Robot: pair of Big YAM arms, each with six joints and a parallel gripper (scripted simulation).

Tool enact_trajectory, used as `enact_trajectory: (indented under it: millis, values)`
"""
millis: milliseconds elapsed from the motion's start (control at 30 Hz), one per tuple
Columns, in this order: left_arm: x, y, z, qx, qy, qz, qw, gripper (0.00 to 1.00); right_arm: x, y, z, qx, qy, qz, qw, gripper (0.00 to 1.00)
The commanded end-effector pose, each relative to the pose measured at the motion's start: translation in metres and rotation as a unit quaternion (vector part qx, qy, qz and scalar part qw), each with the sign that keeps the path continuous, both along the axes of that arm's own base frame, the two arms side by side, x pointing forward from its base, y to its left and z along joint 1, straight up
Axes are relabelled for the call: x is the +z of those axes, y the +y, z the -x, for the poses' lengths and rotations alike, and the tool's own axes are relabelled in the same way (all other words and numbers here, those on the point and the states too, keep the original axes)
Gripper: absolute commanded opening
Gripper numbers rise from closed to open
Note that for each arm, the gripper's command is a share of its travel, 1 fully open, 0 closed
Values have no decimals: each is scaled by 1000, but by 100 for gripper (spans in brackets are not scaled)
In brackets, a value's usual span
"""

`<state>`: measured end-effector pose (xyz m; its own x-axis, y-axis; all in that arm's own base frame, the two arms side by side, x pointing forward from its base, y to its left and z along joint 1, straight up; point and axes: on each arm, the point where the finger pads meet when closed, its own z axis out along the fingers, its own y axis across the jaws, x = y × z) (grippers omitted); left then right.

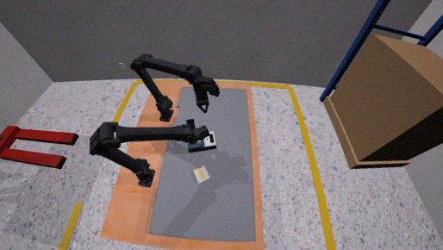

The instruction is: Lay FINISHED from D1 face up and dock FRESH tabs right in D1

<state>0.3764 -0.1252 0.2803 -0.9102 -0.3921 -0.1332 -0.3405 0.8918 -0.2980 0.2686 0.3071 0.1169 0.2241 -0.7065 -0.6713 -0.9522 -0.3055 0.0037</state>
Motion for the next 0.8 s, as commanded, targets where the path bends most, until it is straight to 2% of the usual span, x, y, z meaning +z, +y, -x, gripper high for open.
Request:
enact_trajectory:
  millis: [0,667,767]
  values:
    - [38,2,-7,0,-37,10,999,0,2,2,-2,0,-8,-5,1000,0]
    - [50,2,-6,1,-36,10,999,0,2,2,-2,0,-8,-5,1000,0]
    - [50,17,-4,-27,-11,-23,999,0,2,2,-2,0,-8,-5,1000,0]
